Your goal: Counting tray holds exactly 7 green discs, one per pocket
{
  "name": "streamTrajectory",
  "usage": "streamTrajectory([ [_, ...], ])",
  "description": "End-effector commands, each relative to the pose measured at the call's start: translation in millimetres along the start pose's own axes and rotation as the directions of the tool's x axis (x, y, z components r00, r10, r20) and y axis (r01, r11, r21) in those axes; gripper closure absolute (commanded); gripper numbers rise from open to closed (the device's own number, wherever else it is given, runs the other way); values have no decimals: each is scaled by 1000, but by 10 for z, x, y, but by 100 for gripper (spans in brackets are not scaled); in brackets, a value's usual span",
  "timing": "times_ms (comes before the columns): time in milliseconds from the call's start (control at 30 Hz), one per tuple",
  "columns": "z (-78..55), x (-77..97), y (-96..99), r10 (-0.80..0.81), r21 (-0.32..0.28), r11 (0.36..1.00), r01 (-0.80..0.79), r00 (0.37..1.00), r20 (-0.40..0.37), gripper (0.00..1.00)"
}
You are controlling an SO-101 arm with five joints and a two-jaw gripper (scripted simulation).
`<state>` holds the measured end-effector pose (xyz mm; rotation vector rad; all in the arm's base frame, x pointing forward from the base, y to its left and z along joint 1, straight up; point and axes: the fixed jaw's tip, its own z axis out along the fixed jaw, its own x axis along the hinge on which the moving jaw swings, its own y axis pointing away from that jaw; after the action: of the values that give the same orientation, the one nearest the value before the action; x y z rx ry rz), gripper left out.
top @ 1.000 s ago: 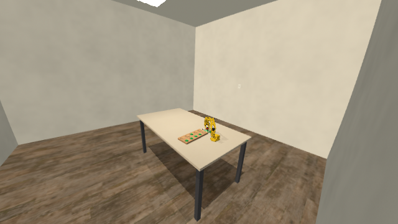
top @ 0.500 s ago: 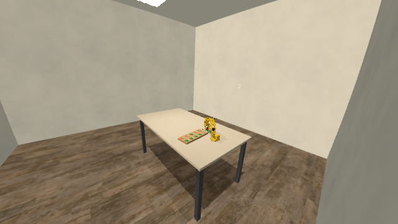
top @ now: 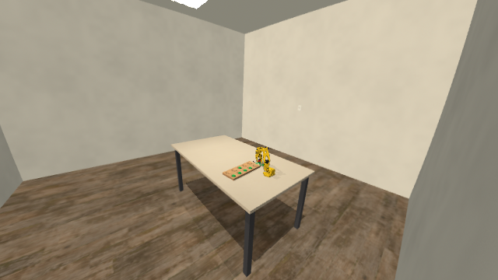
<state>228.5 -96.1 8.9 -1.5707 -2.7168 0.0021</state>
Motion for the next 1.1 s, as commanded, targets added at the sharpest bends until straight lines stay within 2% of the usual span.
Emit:
streamTrajectory([
  [0, -176, -98, 60, 7, -54, 999, -3, 997, 74, 74],
  [167, -176, -98, 60, 7, -54, 999, -3, 997, 74, 79],
  [467, -176, -98, 60, 7, -54, 999, -3, 997, 74, 93],
  [767, -176, -98, 60, 7, -54, 999, -3, 997, 74, 99],
  [1067, -176, -98, 60, 7, -54, 999, -3, 997, 74, 100],
])
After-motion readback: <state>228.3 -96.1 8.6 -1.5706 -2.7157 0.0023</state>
